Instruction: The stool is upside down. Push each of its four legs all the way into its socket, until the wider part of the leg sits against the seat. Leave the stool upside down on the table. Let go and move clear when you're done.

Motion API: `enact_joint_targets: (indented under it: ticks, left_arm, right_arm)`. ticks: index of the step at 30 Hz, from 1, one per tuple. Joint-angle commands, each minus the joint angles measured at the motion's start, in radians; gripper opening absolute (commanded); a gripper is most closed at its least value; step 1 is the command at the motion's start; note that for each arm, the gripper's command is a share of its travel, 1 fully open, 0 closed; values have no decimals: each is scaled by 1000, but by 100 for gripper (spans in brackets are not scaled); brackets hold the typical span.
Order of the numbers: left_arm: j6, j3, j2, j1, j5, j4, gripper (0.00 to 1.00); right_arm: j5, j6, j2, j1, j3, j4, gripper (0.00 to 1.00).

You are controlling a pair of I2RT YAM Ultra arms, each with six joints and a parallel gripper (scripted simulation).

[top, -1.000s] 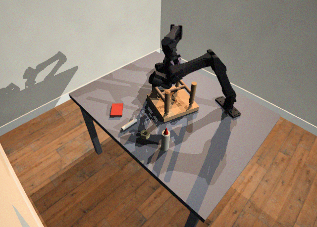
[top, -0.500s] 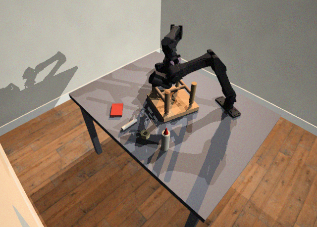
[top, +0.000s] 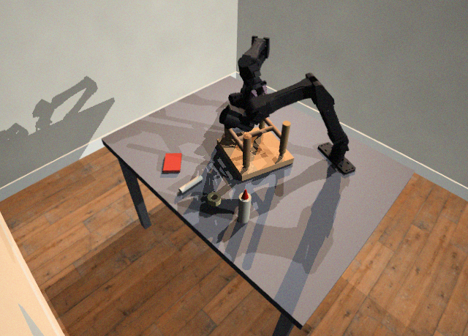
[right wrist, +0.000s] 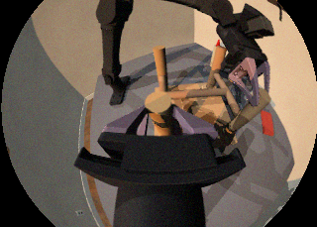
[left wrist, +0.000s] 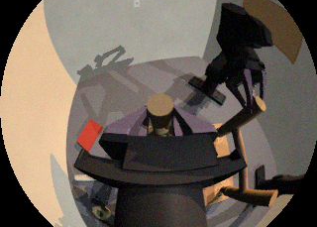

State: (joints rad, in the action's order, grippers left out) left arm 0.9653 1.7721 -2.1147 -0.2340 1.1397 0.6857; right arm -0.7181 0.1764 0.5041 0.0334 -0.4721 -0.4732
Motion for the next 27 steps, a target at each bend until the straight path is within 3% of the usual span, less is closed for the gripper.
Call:
enact_joint_targets:
  ticks: [1,23,24,27]
  left_arm:
    - [-1,-19,31,-28,81,70,28]
    - [-22,-27,37,-42,139,98,28]
    - [10,34,-4,11,0,-26,28]
    - [9,34,5,5,8,-20,28]
  right_arm:
    - [88,-7,0,-30,-29,51,28]
    - [155,4,-5,-61,-38,62,28]
    - [-37,-9,-36,4,-25,21,69]
    - [-34,-12,-26,5,-26,2,69]
